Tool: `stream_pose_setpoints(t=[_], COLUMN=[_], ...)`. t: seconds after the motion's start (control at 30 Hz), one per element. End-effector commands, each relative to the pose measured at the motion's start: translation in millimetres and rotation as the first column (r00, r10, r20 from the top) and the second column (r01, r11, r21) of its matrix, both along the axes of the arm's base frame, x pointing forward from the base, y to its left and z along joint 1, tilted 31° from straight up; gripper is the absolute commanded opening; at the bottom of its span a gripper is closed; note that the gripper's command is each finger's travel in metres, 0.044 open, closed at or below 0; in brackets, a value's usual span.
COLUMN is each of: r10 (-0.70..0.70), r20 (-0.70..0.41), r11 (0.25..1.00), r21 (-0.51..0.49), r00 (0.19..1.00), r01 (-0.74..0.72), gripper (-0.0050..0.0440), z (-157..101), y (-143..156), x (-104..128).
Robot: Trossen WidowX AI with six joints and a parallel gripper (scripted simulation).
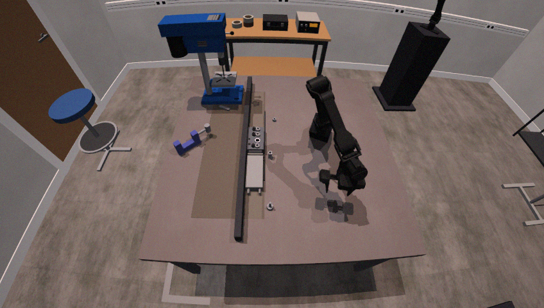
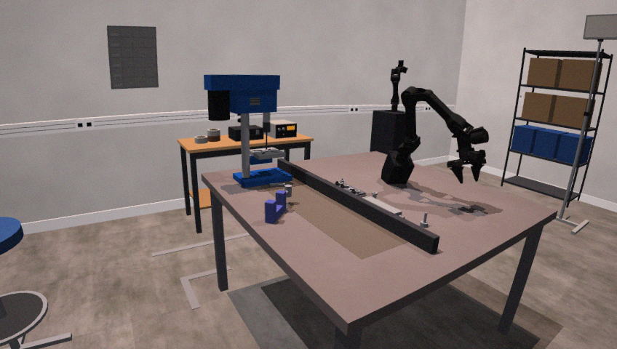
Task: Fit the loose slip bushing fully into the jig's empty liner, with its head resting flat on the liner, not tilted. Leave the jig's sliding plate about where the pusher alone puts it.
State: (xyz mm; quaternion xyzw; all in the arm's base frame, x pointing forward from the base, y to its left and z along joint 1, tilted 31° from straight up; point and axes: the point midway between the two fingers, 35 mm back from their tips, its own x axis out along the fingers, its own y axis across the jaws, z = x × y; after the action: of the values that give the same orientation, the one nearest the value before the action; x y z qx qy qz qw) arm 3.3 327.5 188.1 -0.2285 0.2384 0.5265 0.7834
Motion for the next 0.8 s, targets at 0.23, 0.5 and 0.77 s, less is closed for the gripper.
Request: stream_pose_setpoints(t=[0.23, 0.5, 0.77], r10=[-0.307, -0.585, -0.721], r20=[-0.201, -0.391, -0.526], r11=[0.951, 0.809, 0.653], r21=[-0.115, -0.218, -0.298], r00=[0.93, 0.71, 0.452], r01=[0.289, 0.546, 0.696], gripper=[0.044, 0.044, 0.044], z=[-36, -65, -84], y=[-20, -73, -128], x=[104, 185, 228])
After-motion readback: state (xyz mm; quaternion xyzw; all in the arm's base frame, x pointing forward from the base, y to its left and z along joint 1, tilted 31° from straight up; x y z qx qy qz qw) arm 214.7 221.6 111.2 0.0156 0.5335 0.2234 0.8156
